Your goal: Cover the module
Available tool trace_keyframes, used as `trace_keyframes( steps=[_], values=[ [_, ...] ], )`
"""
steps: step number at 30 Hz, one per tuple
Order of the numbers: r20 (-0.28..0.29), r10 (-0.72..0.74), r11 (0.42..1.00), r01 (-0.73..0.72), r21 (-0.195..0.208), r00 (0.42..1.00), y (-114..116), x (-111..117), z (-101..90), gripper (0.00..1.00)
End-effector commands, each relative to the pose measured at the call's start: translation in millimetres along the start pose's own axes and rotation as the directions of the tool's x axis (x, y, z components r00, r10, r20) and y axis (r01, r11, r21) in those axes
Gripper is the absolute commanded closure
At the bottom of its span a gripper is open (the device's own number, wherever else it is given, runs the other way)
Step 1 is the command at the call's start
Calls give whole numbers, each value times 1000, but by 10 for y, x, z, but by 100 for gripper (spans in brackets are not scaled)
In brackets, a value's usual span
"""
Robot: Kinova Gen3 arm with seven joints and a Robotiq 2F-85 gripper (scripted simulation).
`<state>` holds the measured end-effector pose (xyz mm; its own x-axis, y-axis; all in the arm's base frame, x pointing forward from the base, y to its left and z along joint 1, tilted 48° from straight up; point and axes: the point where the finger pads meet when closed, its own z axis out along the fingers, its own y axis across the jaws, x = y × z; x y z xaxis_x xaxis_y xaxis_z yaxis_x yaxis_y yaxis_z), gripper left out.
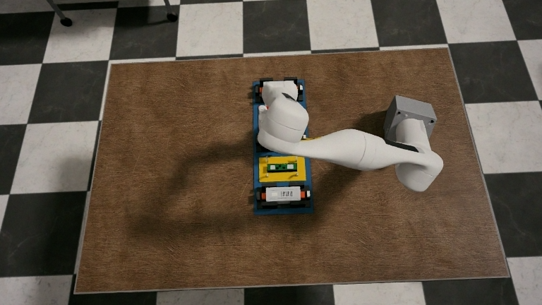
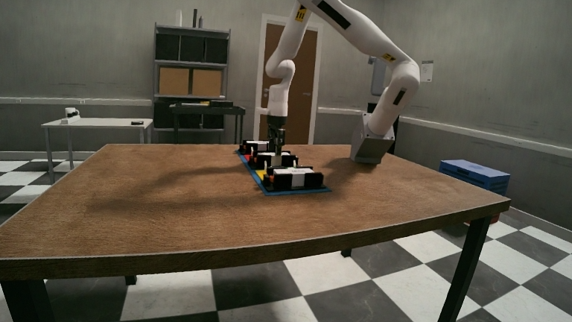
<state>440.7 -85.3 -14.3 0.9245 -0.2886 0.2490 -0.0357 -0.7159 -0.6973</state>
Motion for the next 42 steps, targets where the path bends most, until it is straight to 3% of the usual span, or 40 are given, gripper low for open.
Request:
trace_keyframes(
  steps=[1, 42],
  values=[
    [-2, 0, 1000, 0, -1, 1000, 5, 6, 32, 0],
    [-2, 0, 1000, 0, -1, 1000, 5, 6, 232, 0]
  ],
)
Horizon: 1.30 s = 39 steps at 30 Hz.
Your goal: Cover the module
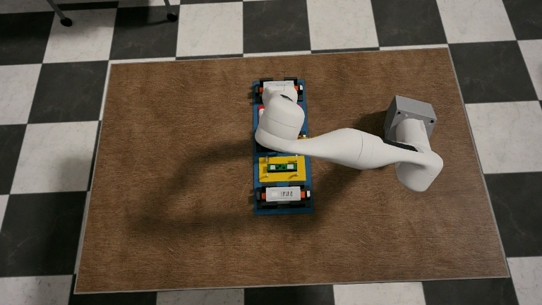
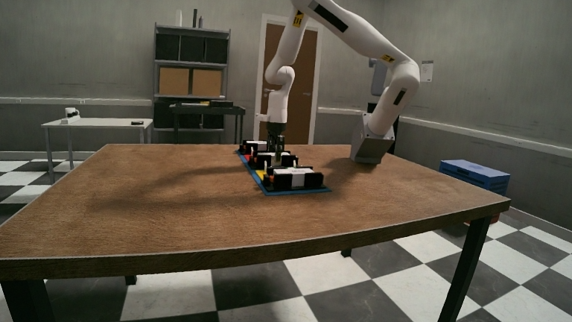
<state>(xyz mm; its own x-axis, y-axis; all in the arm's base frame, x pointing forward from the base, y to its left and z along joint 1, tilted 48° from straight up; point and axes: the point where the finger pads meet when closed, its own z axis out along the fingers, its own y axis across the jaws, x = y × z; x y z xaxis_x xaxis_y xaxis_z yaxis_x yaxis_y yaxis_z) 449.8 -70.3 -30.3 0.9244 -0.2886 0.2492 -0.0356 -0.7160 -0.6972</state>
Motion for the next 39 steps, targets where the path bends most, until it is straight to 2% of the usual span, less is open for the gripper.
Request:
trace_keyframes(
  steps=[1, 34, 35, 39],
  values=[
    [-1, 0, 1000, 0, -1, 1000, 5, 5, -8, 30],
    [-1, 0, 1000, 0, -1, 1000, 5, 5, -7, 30],
    [-1, 0, 1000, 0, -1, 1000, 5, 5, -7, 100],
    [-1, 0, 1000, 0, -1, 1000, 5, 5, -7, 100]
  ],
)
